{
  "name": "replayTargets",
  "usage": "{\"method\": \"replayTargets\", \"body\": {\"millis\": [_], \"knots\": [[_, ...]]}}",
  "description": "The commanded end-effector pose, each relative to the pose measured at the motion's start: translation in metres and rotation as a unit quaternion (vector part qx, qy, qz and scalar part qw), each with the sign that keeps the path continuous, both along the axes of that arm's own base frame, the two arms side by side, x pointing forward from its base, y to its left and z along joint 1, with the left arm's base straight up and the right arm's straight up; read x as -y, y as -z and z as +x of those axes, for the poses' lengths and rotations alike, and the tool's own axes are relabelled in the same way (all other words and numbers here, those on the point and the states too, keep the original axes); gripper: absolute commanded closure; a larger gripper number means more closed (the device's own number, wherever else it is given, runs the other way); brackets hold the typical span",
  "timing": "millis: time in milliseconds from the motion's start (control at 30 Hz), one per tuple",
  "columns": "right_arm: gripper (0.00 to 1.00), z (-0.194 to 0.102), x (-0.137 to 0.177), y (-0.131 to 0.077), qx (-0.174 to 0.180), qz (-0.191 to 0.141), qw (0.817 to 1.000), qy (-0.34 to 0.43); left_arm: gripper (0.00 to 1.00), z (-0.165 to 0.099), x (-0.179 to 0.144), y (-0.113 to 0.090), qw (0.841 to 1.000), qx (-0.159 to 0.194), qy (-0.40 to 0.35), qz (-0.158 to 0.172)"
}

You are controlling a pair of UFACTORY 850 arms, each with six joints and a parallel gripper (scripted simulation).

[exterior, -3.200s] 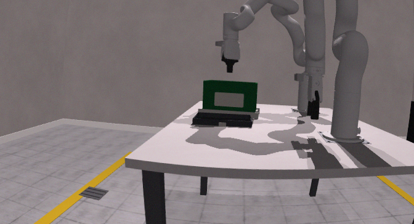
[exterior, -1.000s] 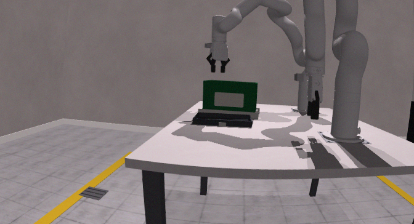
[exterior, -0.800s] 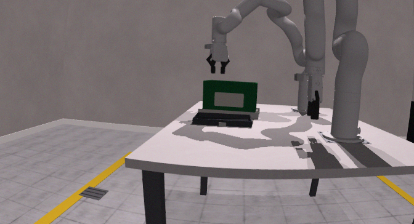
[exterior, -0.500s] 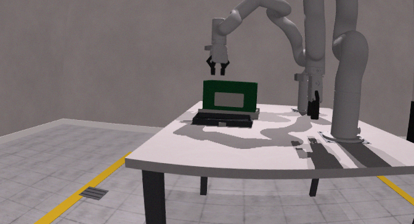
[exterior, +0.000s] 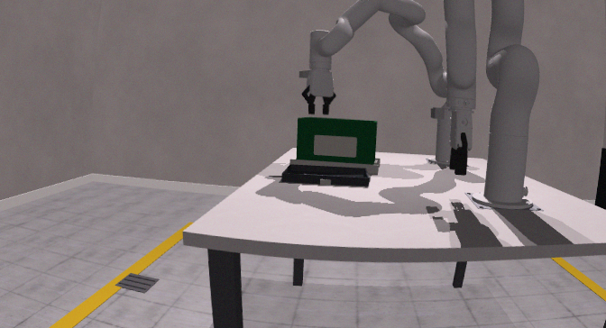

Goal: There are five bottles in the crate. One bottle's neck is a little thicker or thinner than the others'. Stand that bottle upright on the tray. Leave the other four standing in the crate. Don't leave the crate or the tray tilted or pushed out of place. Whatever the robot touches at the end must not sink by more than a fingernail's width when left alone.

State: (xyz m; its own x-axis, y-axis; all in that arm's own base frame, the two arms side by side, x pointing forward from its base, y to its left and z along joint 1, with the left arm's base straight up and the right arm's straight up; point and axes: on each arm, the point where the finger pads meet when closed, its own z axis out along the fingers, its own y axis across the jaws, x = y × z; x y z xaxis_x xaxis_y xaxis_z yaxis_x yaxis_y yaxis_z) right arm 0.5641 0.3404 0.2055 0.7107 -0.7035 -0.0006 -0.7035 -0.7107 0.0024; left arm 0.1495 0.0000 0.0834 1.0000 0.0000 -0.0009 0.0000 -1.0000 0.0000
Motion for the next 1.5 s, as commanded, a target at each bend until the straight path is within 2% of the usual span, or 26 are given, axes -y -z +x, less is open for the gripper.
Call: {"method": "replayTargets", "body": {"millis": [0, 1467], "knots": [[0.34, 0.0007, -0.0005, 0.0014, 0.001, 0.001, 1.0, 0.0, 0.0, 0.0005, 0.0, -0.0001, 1.0, 0.0, 0.0, 0.0], [0.34, 0.0016, -0.001, 0.006, 0.001, 0.001, 1.0, 0.0, 0.0, 0.0005, 0.0, -0.0001, 1.0, 0.0, 0.0, 0.0]]}}
